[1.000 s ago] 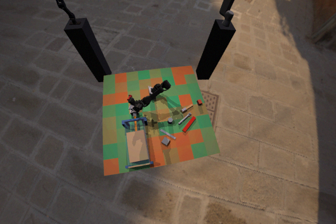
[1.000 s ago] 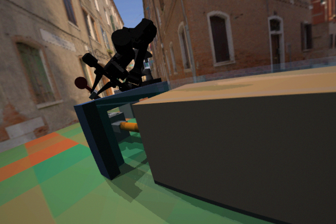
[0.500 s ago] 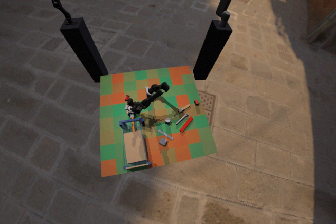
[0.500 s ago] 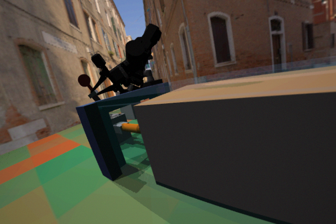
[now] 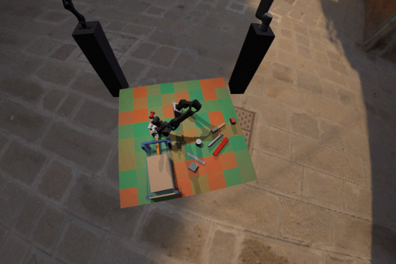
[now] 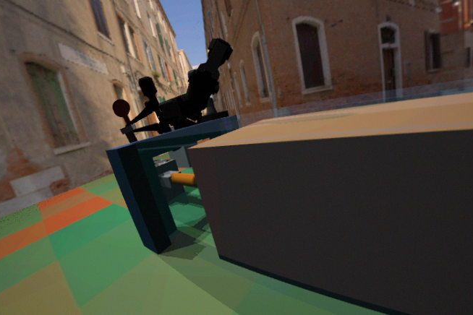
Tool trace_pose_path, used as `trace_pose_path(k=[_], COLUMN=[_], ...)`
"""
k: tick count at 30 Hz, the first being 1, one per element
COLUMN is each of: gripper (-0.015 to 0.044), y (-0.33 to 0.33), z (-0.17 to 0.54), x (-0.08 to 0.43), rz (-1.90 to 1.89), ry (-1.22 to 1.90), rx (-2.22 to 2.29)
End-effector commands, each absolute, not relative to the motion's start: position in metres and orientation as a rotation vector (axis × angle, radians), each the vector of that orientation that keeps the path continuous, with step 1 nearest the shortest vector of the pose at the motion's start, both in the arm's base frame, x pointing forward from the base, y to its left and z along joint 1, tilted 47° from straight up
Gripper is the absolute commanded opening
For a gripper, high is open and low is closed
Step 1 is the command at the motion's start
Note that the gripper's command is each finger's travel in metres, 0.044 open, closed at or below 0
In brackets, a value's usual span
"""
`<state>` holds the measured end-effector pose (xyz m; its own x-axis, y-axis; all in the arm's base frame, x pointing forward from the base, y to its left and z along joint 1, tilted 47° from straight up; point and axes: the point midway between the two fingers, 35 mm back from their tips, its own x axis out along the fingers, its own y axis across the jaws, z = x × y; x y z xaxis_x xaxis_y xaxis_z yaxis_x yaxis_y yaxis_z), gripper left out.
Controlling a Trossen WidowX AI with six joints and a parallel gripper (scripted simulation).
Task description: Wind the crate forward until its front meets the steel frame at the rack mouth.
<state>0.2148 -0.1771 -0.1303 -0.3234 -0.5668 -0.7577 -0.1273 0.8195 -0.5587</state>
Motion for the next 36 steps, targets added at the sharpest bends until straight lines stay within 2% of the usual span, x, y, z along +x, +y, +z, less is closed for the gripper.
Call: trace_pose_path(k=[1, 16, 26, 36], gripper=[0.0000, 0.0000, 0.0000, 0.0000], y=[-0.178, -0.176, -0.150, -0.146], z=[-0.129, -0.130, -0.108, -0.118], x=[0.213, 0.213, 0.183, 0.178], rz=[-0.546, -0.575, -0.572, -0.608], ry=[1.860, 1.850, 1.853, 1.830], rx=[-0.600, -0.655, -0.655, -0.671])
